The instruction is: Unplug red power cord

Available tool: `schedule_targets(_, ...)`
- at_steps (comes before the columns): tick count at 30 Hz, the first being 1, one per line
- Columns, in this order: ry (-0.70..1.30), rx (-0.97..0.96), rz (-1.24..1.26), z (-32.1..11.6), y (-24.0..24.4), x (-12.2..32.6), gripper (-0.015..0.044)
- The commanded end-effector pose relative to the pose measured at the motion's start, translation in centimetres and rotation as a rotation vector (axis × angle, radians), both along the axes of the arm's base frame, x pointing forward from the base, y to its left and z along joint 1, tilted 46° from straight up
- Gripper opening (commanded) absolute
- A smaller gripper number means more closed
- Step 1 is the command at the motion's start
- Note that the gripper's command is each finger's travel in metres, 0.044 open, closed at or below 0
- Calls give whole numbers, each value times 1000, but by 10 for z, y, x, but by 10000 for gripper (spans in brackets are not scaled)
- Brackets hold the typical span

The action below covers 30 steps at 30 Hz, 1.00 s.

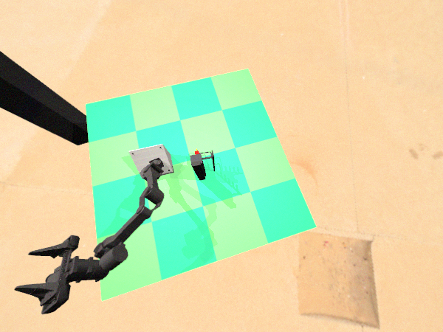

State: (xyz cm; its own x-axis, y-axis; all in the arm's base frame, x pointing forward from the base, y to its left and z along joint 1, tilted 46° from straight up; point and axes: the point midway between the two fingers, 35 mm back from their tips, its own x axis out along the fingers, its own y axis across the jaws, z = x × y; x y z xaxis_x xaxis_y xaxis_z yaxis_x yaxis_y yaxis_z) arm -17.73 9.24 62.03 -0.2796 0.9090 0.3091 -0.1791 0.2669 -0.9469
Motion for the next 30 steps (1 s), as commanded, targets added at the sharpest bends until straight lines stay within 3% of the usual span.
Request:
schedule_targets(1, 0, 0, 2, 0, 0, 0, 374)
schedule_targets(9, 26, 30, 169, 1, -34, -28, 164)
schedule_targets(20, 86, 65, 533, -3, -120, -66, 160)
schedule_targets(30, 131, 73, 896, -12, -215, -73, 160)
